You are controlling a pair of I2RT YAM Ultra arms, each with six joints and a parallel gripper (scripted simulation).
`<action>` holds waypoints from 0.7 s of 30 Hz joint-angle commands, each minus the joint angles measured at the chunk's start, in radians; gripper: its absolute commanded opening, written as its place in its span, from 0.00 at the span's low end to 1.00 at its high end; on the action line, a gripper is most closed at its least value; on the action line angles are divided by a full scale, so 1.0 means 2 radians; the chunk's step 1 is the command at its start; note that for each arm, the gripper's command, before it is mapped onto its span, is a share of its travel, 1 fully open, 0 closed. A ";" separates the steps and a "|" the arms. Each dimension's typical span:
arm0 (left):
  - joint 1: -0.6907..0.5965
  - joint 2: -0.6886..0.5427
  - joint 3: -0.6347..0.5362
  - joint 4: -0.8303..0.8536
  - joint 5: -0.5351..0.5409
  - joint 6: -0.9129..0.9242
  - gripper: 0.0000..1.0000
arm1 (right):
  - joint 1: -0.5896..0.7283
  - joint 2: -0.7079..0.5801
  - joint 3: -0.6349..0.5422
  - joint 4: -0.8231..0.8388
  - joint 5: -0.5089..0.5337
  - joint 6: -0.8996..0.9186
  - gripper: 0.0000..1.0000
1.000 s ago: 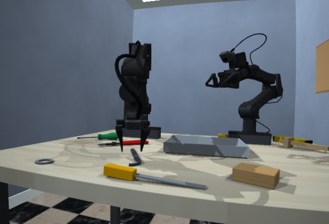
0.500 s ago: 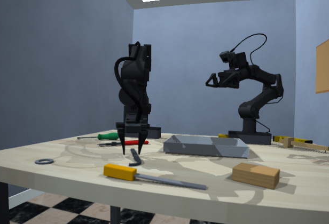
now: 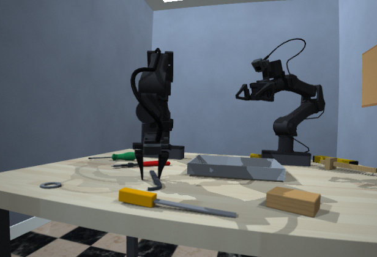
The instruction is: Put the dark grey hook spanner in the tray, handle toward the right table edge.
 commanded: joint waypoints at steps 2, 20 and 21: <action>-0.004 -0.011 -0.007 -0.011 -0.003 -0.003 1.00 | 0.000 0.004 -0.006 0.012 -0.007 -0.005 0.46; -0.004 -0.011 -0.007 -0.011 -0.003 -0.003 1.00 | -0.002 0.005 0.019 -0.011 -0.004 -0.005 0.33; -0.004 -0.011 -0.007 -0.011 -0.003 -0.003 1.00 | -0.002 0.005 0.019 -0.011 -0.004 -0.005 0.32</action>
